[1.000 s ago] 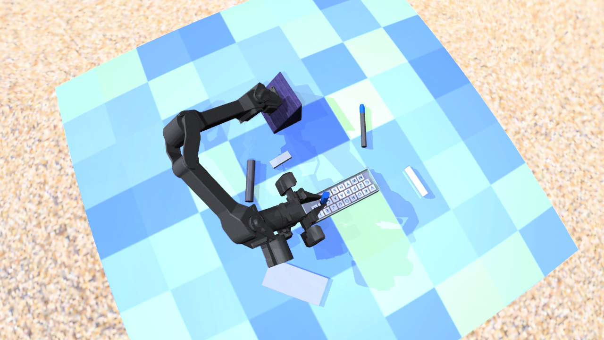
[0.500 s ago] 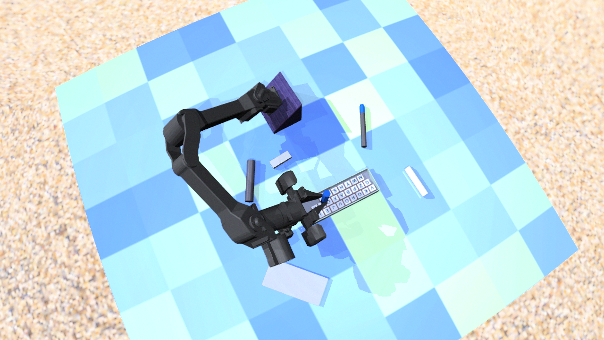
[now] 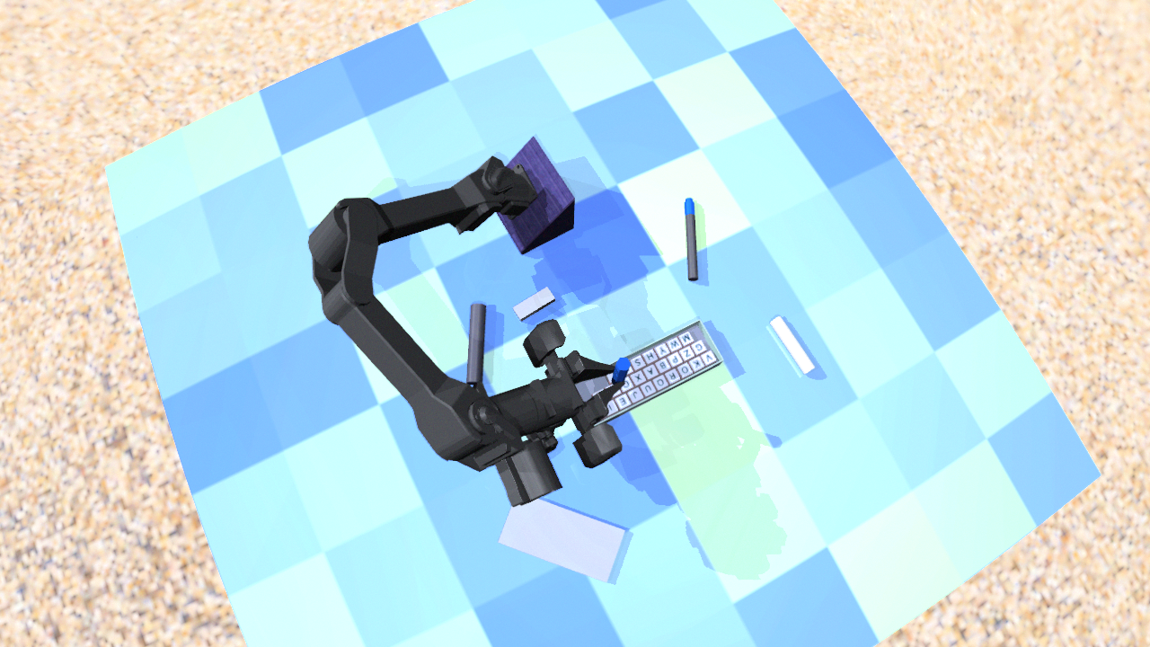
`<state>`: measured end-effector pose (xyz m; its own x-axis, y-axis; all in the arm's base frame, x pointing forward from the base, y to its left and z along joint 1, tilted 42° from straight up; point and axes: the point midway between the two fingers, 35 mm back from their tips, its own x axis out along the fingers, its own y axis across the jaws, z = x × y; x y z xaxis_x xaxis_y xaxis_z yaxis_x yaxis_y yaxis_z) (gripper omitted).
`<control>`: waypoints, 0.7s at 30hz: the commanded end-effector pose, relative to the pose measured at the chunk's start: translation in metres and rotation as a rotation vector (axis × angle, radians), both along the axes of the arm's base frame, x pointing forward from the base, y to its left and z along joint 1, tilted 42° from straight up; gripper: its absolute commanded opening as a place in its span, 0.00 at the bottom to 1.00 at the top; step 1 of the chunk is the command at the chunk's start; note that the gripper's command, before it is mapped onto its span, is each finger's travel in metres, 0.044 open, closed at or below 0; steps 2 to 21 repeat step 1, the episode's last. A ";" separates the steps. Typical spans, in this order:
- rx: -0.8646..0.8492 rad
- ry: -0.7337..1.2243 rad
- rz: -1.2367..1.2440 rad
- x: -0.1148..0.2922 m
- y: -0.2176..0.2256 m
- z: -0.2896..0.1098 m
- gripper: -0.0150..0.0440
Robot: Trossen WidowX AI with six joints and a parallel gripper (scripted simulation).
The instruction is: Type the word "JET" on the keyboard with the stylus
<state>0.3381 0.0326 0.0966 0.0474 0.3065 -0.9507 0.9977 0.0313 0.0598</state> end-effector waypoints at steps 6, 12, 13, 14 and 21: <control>0.000 0.000 0.000 0.000 0.000 0.000 0.39; 0.000 0.000 0.000 0.000 0.000 0.000 0.39; 0.000 0.000 0.000 0.000 0.000 0.000 0.39; 0.000 0.000 0.000 0.000 0.000 0.000 0.39; 0.000 0.000 0.000 0.000 0.000 0.000 0.39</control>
